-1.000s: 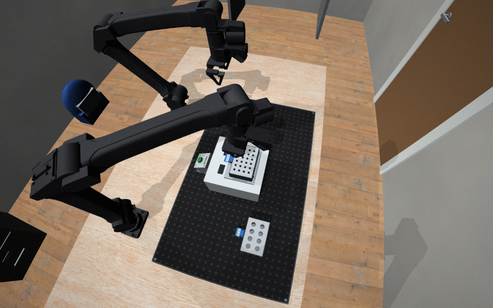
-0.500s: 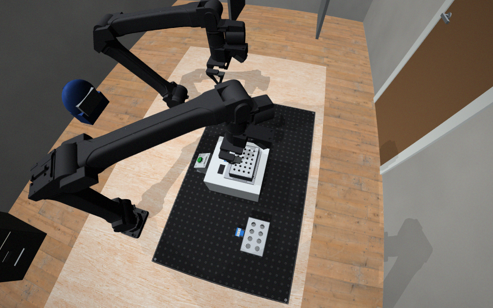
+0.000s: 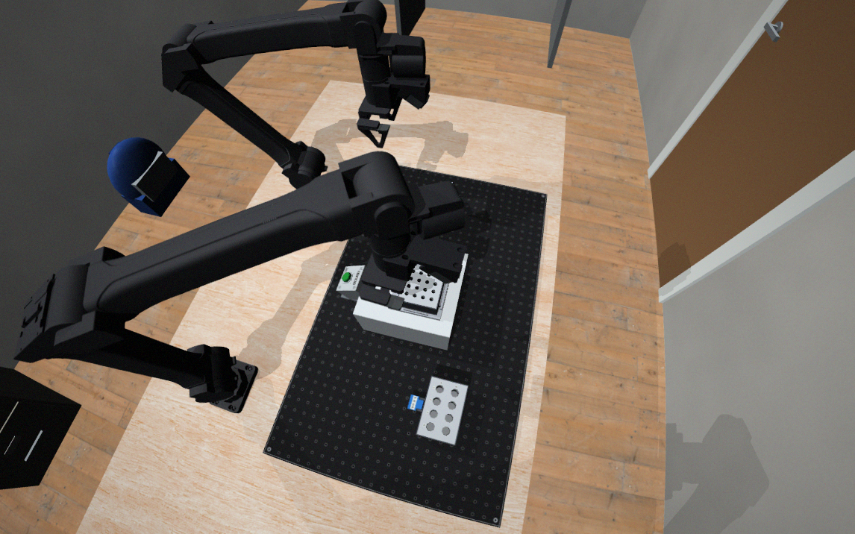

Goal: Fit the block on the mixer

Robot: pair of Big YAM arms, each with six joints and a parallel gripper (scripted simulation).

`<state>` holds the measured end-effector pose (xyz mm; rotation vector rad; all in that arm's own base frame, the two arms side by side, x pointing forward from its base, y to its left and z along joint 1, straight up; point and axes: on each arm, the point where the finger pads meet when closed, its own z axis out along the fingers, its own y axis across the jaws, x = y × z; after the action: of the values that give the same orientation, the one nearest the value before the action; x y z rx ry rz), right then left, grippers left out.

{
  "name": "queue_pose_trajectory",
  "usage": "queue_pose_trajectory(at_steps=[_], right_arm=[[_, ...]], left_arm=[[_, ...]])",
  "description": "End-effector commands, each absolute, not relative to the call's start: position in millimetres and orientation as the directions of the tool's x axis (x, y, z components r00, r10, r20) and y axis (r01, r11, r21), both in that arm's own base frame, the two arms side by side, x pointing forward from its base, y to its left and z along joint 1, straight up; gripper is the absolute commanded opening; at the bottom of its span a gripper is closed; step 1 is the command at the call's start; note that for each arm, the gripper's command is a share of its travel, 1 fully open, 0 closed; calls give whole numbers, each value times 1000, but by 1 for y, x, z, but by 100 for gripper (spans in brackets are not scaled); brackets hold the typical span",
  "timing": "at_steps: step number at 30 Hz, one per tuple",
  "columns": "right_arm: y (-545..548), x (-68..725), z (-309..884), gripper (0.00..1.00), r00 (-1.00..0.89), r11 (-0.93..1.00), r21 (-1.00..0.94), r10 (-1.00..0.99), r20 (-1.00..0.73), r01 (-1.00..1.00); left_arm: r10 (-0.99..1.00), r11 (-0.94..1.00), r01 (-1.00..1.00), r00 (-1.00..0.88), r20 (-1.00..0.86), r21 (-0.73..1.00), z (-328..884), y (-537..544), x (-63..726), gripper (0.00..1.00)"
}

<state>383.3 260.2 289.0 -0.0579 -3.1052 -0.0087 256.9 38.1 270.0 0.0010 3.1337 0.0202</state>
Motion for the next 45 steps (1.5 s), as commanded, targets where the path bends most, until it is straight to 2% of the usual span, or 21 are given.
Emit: queue_pose_trajectory(at_steps=[1, 15, 26, 34, 42, 45], right_arm=[[263, 381, 288, 100, -999, 1000, 9, -5, 40, -4], [189, 371, 302, 100, -1000, 999, 31, -14, -6, -15], [140, 372, 273, 100, -999, 1000, -8, 2, 39, 2], [118, 360, 292, 100, -1000, 1000, 16, -26, -13, -27], [68, 353, 278, 100, -998, 1000, -10, -4, 58, -5], [58, 351, 283, 100, -1000, 1000, 2, -17, 16, -17]], left_arm=[[-14, 1000, -16, -998, -56, 22, 286, 41, 270, 100], [-14, 1000, -15, -998, -54, 22, 286, 41, 270, 100], [-13, 1000, -14, -999, -52, 22, 285, 41, 270, 100], [-13, 1000, -14, -999, -51, 22, 285, 41, 270, 100], [-12, 1000, -13, -999, -50, 21, 285, 41, 269, 100], [-12, 1000, -13, -999, -50, 21, 285, 41, 269, 100]])
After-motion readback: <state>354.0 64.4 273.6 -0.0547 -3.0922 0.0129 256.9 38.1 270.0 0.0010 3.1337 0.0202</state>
